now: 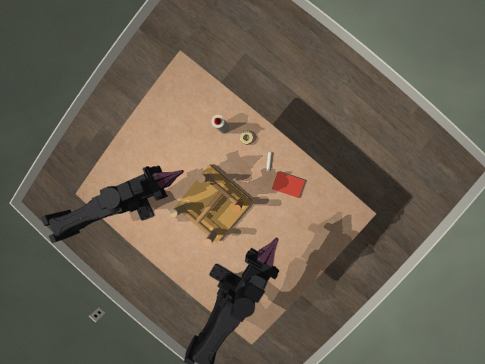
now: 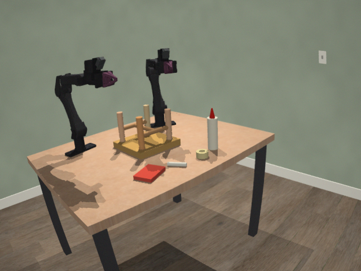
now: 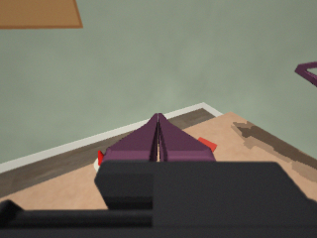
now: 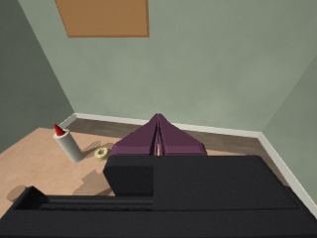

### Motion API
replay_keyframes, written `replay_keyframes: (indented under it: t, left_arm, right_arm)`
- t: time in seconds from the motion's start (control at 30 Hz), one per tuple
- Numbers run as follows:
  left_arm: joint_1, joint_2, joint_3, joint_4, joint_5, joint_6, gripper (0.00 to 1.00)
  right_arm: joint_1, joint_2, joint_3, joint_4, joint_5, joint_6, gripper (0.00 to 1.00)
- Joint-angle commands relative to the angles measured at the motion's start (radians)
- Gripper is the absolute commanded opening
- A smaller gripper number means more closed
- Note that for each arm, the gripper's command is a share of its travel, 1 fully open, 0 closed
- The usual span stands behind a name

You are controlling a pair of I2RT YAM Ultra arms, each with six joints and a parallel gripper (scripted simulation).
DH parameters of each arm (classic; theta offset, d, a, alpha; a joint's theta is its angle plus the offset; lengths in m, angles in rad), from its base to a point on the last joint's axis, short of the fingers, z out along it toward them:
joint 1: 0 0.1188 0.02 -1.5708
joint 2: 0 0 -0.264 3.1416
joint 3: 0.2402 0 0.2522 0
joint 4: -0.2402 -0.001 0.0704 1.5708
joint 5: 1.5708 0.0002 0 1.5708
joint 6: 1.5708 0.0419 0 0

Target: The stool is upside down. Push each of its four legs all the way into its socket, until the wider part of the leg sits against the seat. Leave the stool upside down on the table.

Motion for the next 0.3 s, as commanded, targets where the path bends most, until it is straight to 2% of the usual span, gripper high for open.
replay_keyframes:
  t: [0.0,0.07,0.27]
  left_arm:
    - [0.013,-0.027,0.008,0.020,0.003,-0.004,0.00]
    - [0.012,-0.039,0.041,-0.005,-0.008,-0.005,0.00]
    - [0.009,-0.026,0.044,-0.006,-0.003,-0.004,0.00]
  right_arm:
    - [-0.008,-0.018,0.019,0.007,0.000,0.004,0.00]
    - [-0.016,-0.030,0.035,-0.006,0.014,0.002,0.00]
    - [-0.003,-0.028,0.022,-0.005,0.008,-0.001,0.00]
